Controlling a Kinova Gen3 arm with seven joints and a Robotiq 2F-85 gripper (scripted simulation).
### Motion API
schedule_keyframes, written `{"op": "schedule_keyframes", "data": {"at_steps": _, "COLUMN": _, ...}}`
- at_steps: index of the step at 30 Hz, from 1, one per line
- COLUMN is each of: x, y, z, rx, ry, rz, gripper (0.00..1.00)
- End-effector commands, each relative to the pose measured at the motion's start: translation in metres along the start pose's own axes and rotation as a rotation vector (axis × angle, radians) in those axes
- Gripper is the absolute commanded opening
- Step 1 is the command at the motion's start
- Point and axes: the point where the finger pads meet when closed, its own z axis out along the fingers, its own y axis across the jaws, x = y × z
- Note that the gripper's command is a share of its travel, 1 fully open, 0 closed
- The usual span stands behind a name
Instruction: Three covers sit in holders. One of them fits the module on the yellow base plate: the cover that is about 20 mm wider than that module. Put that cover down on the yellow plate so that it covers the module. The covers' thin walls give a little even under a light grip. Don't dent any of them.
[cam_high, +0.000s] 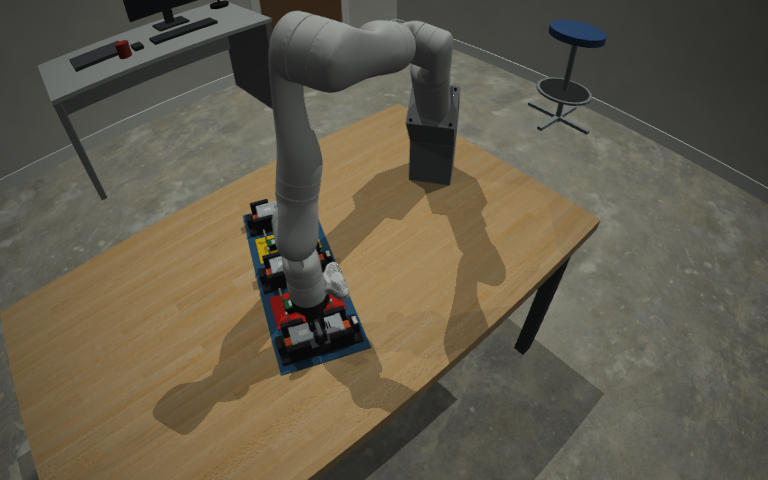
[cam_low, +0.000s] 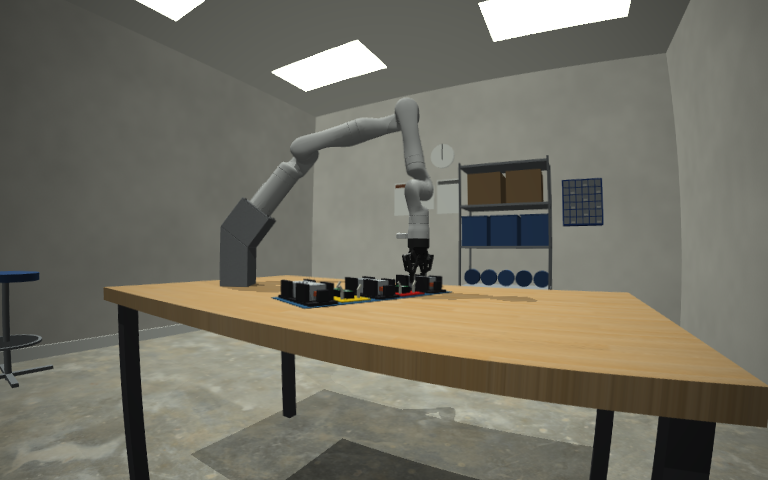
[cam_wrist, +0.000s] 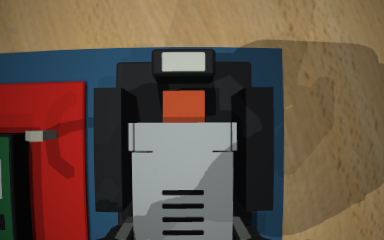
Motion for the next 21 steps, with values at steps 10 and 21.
{"op": "schedule_keyframes", "data": {"at_steps": 10, "x": -0.001, "y": 0.001, "z": -0.024, "rx": -0.001, "ry": -0.003, "rz": 0.001, "gripper": 0.00}}
{"op": "schedule_keyframes", "data": {"at_steps": 21, "x": -0.001, "y": 0.000, "z": -0.050, "rx": -0.001, "ry": -0.002, "rz": -0.004, "gripper": 0.00}}
